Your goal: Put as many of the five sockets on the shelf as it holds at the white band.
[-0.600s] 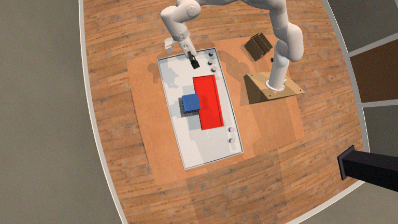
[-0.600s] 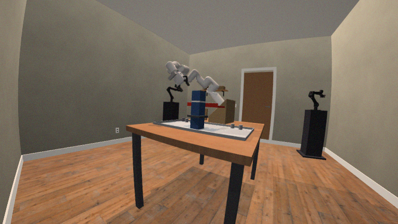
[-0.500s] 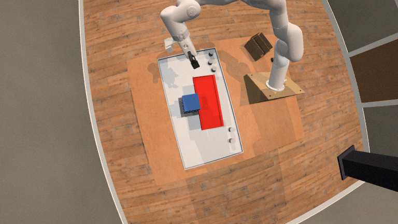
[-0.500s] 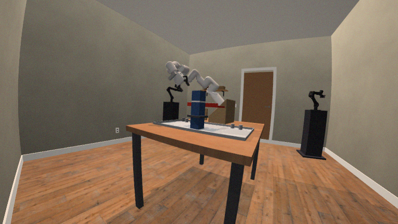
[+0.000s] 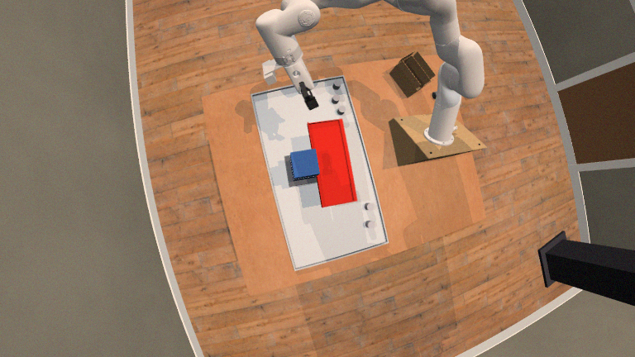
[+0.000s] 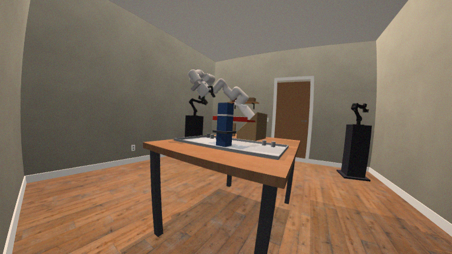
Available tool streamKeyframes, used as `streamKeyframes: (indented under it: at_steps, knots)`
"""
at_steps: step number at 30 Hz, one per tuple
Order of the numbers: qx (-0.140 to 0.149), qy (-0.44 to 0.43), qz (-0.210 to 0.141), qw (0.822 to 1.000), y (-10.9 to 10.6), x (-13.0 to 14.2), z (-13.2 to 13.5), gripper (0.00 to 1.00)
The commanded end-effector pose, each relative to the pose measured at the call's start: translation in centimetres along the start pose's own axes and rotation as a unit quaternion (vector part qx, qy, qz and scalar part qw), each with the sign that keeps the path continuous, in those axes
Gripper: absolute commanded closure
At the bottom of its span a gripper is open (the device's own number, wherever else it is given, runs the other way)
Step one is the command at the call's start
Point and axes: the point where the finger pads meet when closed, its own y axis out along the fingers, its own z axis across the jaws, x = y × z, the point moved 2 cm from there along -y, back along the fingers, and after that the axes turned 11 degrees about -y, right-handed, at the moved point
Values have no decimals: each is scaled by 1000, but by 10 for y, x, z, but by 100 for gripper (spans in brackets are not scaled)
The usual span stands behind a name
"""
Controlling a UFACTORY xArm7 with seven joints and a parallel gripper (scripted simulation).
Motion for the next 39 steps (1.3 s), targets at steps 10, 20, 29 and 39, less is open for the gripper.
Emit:
streamKeyframes:
  at_steps: [10,20,29,39]
  knots:
    - [88,-196,-35,976,56,20,-82,0]
    - [160,-353,-65,920,103,51,-136,0]
    - [228,-497,-97,832,151,90,-174,0]
    - [290,-625,-133,712,199,136,-195,0]
